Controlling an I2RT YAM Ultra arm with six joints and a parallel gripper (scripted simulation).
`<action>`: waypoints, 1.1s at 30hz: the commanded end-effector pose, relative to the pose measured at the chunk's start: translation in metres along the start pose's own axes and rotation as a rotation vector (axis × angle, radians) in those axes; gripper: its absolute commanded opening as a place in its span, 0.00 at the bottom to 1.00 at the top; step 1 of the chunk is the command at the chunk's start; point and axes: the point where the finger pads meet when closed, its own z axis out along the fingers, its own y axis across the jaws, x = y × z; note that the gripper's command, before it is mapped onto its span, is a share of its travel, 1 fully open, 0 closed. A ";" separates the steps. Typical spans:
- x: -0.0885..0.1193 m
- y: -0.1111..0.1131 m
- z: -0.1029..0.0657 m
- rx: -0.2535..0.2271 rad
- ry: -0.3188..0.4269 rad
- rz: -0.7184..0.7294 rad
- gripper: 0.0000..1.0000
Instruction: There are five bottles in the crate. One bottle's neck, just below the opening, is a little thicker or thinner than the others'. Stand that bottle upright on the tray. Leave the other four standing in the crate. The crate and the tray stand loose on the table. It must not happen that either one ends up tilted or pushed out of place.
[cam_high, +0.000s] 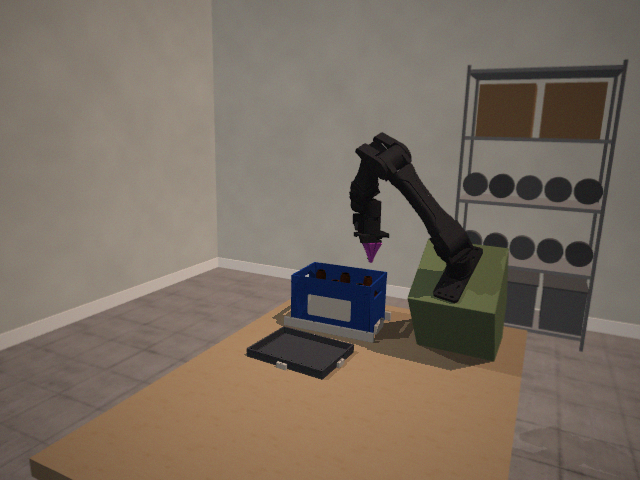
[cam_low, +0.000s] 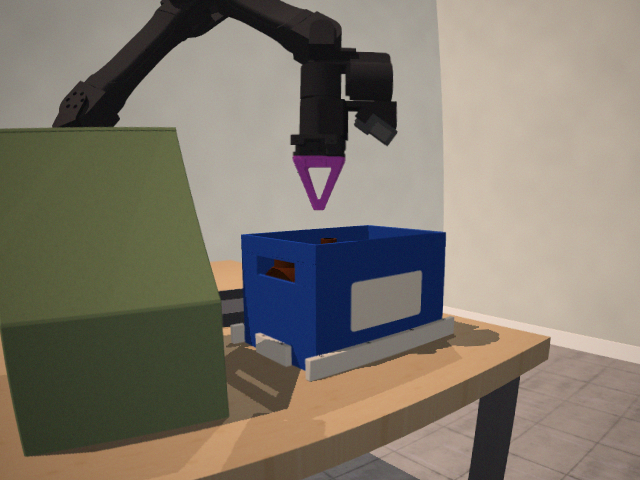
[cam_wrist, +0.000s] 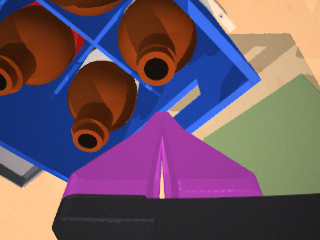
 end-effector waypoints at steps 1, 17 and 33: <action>-0.009 -0.001 -0.013 -0.004 -0.028 -0.020 0.00; -0.017 0.008 -0.025 -0.016 -0.078 -0.049 0.61; -0.015 0.004 -0.019 -0.014 -0.059 -0.037 0.61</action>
